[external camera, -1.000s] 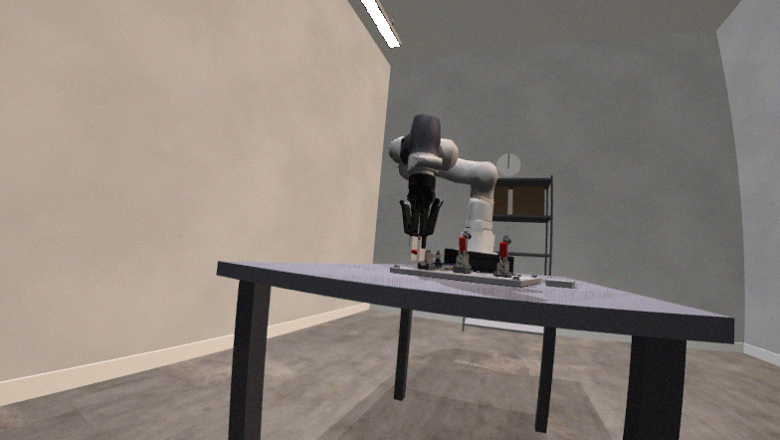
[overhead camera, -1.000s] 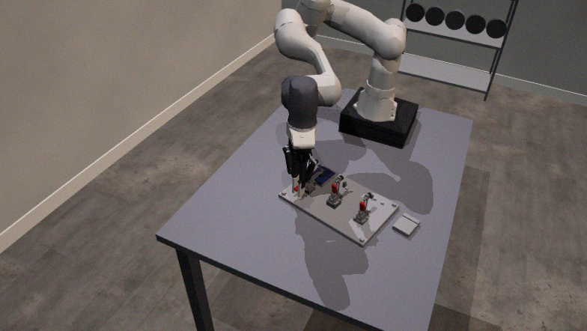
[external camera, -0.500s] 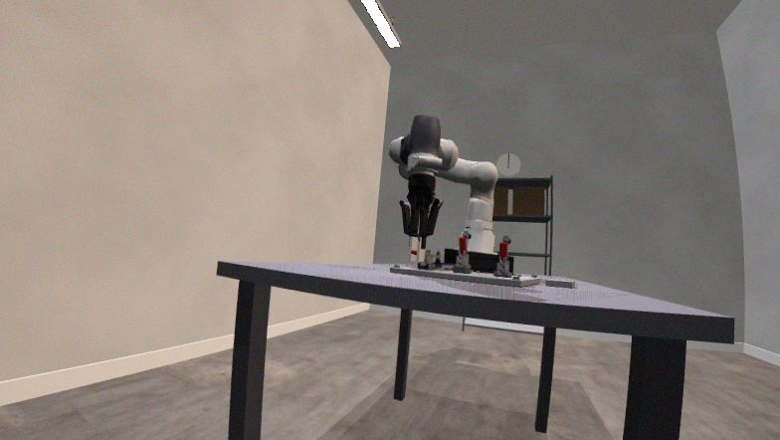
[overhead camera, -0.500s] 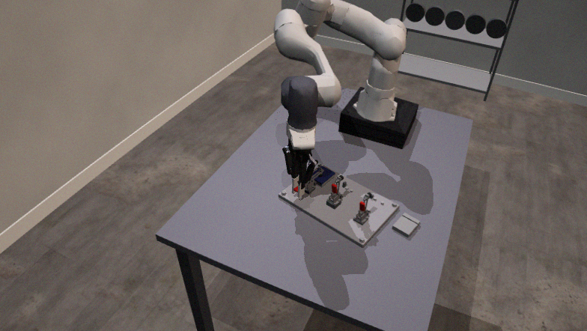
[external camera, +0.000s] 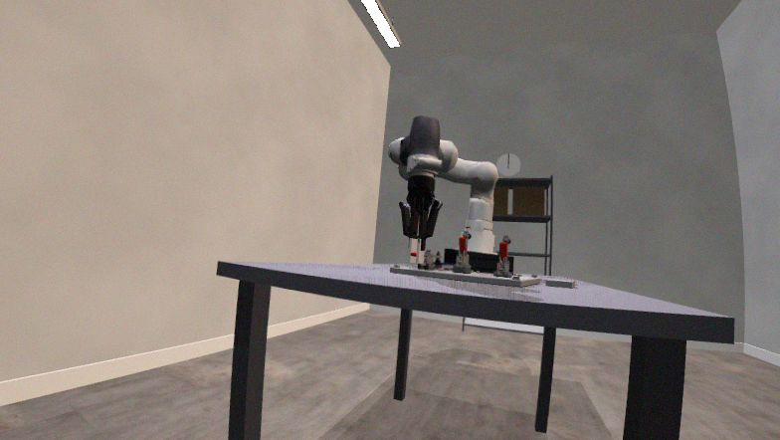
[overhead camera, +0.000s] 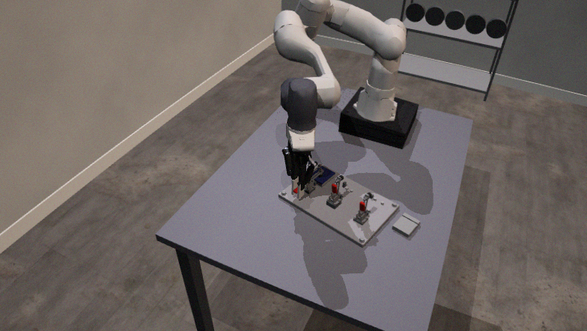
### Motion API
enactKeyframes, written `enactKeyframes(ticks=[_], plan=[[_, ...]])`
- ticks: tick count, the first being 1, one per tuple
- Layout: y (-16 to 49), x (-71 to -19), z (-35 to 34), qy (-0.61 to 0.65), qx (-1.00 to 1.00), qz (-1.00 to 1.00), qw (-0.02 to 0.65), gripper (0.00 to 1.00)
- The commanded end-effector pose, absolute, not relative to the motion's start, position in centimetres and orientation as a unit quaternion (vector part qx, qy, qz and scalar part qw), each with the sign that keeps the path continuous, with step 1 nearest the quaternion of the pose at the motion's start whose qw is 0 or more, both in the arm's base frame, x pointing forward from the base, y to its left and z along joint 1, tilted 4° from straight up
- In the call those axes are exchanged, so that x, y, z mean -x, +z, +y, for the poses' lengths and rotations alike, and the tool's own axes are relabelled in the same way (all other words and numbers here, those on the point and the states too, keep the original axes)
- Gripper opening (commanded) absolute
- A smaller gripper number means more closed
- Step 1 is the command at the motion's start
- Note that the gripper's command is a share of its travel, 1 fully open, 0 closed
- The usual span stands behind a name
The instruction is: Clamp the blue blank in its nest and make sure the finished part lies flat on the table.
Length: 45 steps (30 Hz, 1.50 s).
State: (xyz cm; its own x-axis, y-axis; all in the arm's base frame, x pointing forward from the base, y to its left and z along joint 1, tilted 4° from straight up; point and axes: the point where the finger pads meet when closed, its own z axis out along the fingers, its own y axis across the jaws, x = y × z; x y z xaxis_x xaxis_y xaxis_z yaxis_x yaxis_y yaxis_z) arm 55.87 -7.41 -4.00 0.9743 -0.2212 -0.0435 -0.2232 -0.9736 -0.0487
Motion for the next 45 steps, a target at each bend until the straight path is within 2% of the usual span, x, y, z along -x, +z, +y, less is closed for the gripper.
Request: enactKeyframes(ticks=[1, 4, 5, 34, 45], plan=[[-4.4, -56.0, -7.3, 0.018, 0.993, 0.11, 0.028, 0.0], [-4.4, -56.0, -7.3, 0.018, 0.993, 0.11, 0.028, 0.0], [-4.4, -56.0, -7.3, 0.018, 0.993, 0.11, 0.028, 0.28], [-4.3, -56.0, -7.3, 0.018, 0.993, 0.11, 0.028, 0.28], [-0.9, -56.1, -7.5, 0.018, 0.993, 0.11, 0.028, 0.28]])
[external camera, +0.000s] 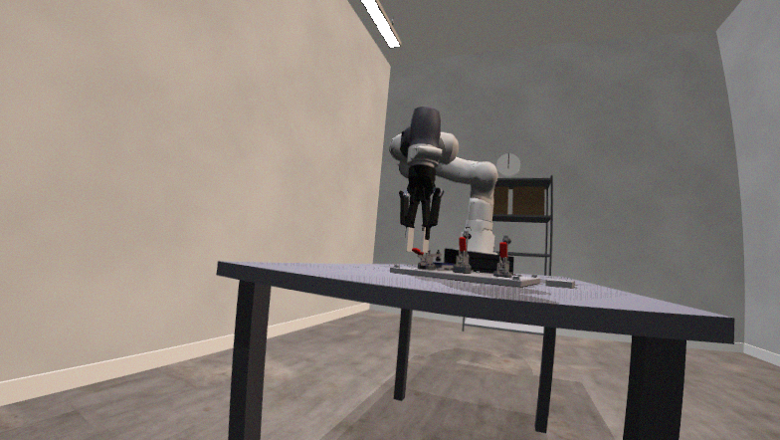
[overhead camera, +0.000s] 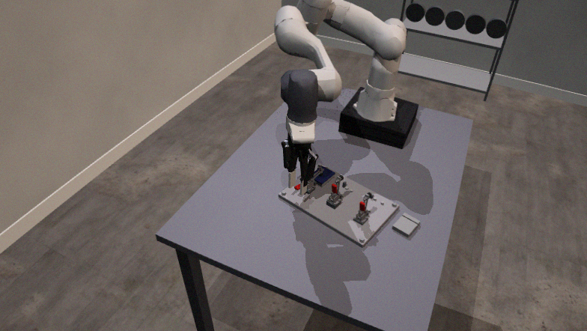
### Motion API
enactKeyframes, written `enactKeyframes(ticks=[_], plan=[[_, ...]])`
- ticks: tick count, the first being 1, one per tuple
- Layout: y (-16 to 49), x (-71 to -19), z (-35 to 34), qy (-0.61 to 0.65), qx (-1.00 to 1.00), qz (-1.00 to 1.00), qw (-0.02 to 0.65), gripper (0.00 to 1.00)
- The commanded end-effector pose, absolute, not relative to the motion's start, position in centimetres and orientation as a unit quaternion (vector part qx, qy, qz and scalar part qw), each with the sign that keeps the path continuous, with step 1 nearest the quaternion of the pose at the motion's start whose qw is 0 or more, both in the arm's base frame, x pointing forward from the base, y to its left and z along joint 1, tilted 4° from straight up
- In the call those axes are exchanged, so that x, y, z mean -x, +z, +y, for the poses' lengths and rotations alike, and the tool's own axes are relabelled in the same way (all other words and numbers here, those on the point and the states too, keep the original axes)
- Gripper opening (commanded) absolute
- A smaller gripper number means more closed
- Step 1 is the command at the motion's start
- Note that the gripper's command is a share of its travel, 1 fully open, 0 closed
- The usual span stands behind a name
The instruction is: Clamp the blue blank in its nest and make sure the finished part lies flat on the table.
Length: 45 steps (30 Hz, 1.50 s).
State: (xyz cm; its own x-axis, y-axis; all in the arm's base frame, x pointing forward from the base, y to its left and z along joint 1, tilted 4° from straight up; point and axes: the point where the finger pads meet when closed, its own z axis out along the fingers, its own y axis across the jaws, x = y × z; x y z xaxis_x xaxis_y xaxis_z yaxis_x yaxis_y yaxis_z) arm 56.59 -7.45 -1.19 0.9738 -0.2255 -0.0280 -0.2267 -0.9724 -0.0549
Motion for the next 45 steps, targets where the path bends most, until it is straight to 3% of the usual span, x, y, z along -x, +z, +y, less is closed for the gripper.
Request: enactKeyframes(ticks=[1, 18, 19, 45], plan=[[-0.4, -56.1, -7.5, 0.018, 0.993, 0.11, 0.028, 0.28], [0.6, -56.1, -7.6, 0.018, 0.993, 0.11, 0.028, 0.28], [0.6, -56.1, -7.6, 0.018, 0.993, 0.11, 0.028, 0.0], [0.6, -56.1, -7.6, 0.018, 0.993, 0.11, 0.028, 0.0]])
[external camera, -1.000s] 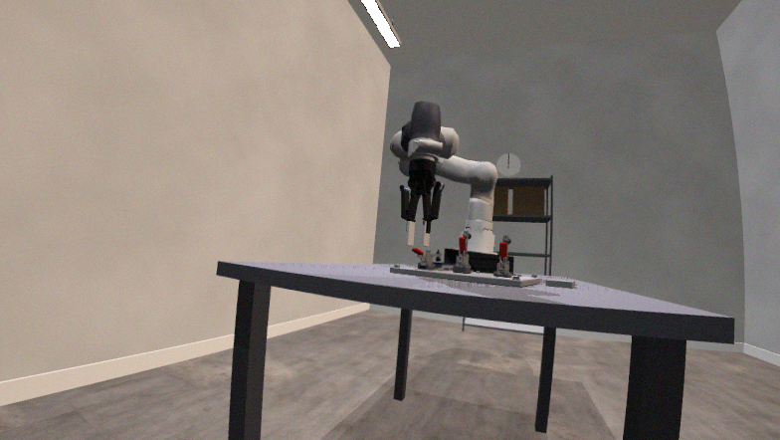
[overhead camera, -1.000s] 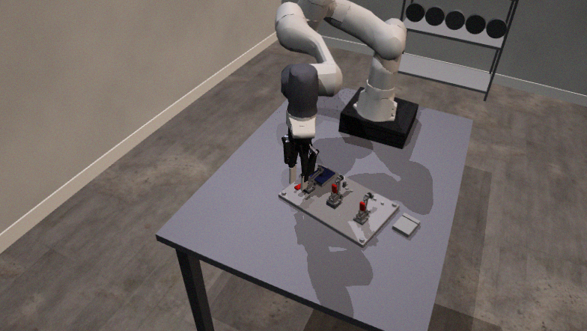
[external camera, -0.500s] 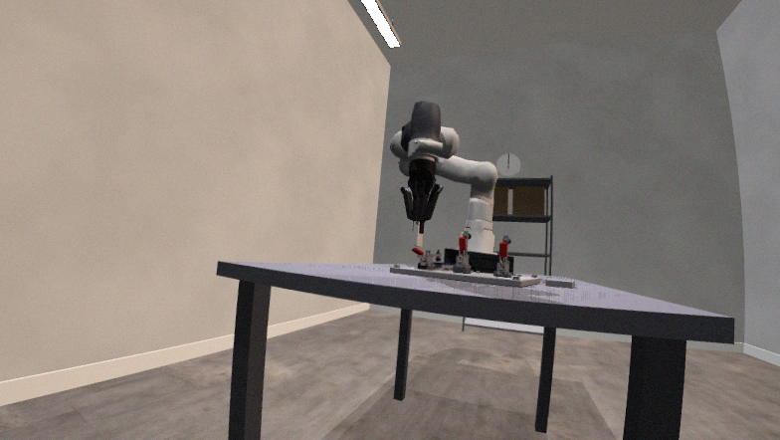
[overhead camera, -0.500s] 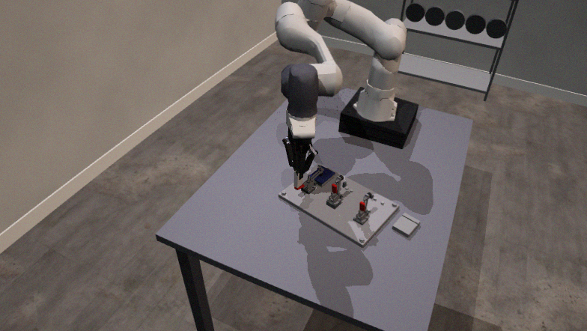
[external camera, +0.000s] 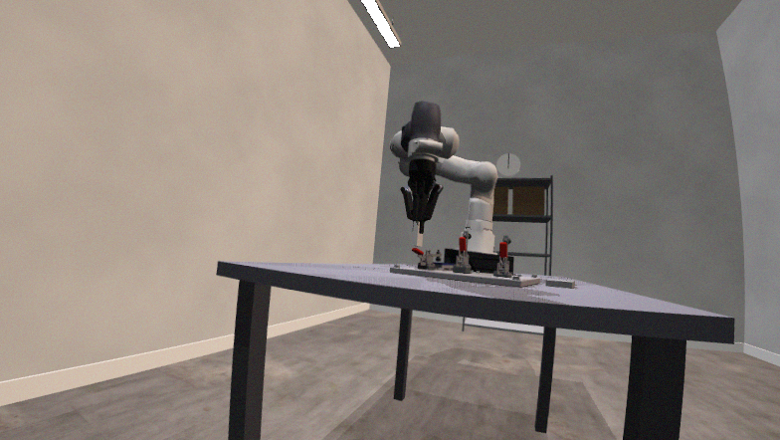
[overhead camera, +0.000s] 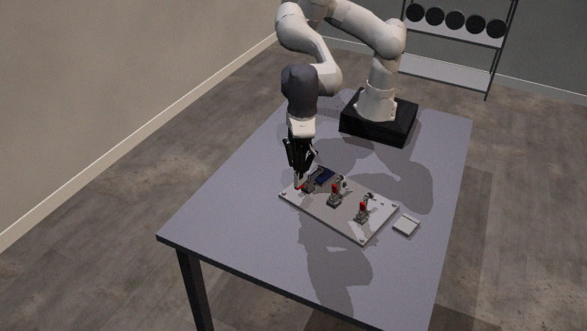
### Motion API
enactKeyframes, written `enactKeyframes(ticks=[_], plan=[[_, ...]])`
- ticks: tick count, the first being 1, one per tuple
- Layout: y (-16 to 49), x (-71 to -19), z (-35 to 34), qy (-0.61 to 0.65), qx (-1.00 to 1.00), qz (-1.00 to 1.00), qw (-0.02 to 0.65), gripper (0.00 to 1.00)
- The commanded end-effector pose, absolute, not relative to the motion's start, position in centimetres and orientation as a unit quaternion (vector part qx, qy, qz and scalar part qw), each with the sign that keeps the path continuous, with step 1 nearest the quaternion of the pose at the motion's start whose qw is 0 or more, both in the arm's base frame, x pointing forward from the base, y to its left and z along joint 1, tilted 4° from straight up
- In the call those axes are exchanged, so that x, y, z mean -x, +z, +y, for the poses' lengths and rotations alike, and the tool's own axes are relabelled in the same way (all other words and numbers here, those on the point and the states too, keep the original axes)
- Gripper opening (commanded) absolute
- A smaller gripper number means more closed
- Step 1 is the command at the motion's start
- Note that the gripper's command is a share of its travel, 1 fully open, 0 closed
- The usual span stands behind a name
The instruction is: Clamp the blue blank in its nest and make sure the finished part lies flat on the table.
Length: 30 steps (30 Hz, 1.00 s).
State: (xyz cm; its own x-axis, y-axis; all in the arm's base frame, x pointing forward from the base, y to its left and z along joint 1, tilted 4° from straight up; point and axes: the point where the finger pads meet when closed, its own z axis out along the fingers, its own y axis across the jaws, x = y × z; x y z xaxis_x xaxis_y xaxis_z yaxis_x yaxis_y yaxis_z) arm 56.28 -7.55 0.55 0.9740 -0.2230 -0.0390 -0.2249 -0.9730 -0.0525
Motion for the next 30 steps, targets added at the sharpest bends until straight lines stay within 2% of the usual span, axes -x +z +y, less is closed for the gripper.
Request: enactKeyframes(ticks=[1, 30], plan=[[0.62, -56.14, -7.56, 0.018, 0.993, 0.11, 0.028, 0.0], [0.62, -55.91, -7.66, 0.018, 0.993, 0.11, 0.028, 0.0]])
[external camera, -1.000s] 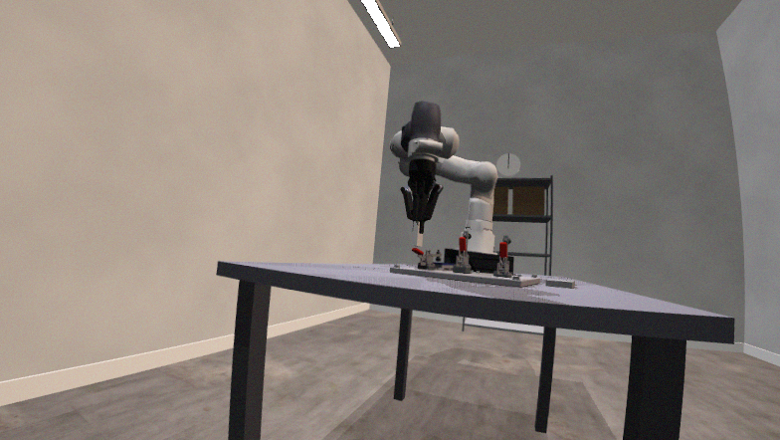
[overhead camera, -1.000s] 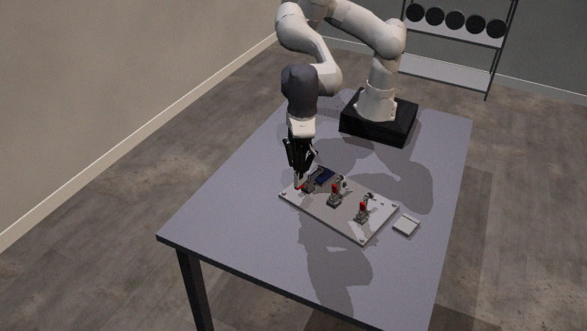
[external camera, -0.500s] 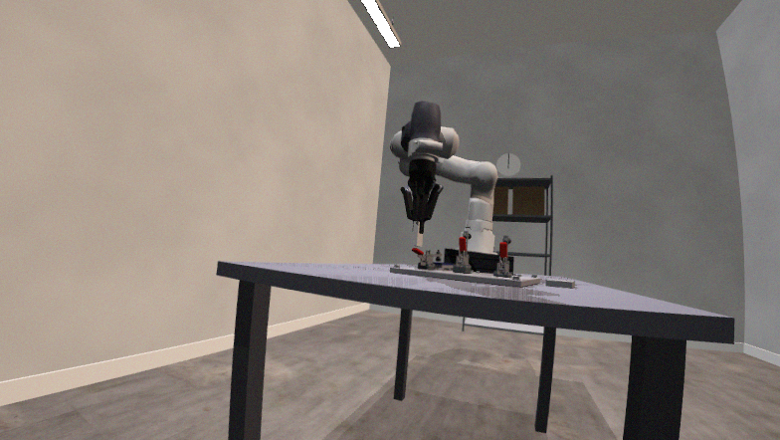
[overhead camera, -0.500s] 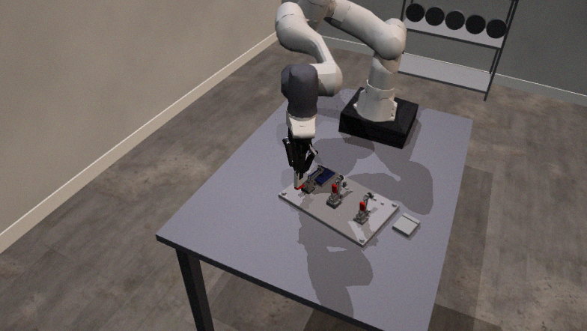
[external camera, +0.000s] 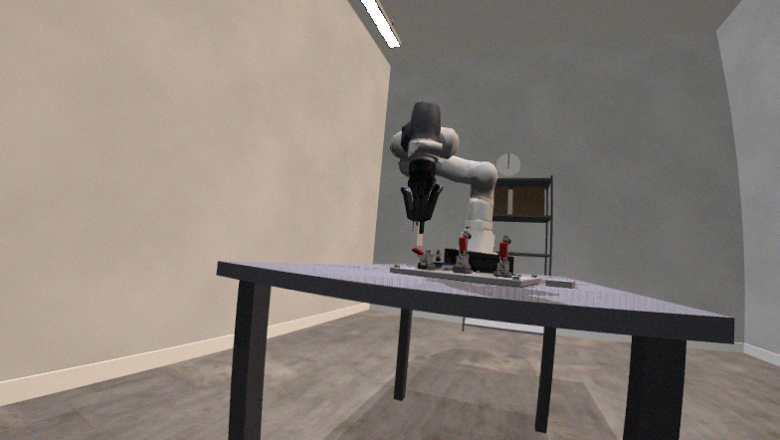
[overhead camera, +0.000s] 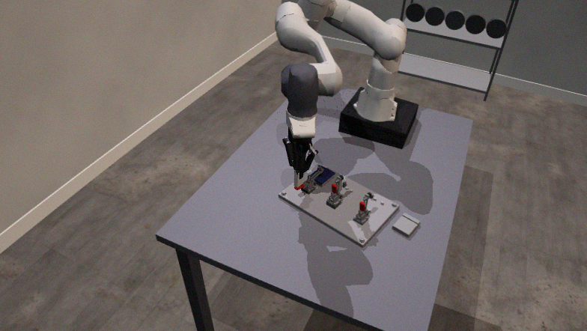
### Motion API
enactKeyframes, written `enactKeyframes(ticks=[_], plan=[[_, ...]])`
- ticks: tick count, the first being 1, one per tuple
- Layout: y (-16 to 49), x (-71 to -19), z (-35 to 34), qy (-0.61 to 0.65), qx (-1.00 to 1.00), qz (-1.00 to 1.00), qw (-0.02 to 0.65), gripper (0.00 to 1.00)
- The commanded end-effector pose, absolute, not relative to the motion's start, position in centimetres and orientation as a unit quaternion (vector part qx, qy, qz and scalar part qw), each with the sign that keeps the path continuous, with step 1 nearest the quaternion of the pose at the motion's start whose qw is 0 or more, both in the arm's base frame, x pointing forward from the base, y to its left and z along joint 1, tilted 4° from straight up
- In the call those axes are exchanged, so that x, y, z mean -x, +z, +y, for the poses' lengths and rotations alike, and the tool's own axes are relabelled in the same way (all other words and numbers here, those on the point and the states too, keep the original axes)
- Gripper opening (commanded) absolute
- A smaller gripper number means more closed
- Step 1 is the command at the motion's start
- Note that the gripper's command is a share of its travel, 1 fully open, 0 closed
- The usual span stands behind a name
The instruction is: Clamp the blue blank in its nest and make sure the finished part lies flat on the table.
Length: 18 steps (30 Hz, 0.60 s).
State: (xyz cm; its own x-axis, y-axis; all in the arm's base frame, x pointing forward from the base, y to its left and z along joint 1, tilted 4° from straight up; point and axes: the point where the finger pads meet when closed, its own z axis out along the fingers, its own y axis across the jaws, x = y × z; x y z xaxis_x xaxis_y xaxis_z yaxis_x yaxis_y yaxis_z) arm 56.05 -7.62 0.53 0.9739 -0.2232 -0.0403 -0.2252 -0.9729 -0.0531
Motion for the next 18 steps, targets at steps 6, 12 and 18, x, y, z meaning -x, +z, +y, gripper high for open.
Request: enactKeyframes(ticks=[6, 12, 18], plan=[[0.67, -55.91, -7.67, 0.018, 0.993, 0.11, 0.028, 0.0], [0.96, -55.92, -7.69, 0.018, 0.993, 0.11, 0.028, 0.0], [1.6, -55.94, -7.73, 0.018, 0.993, 0.11, 0.028, 0.0]])
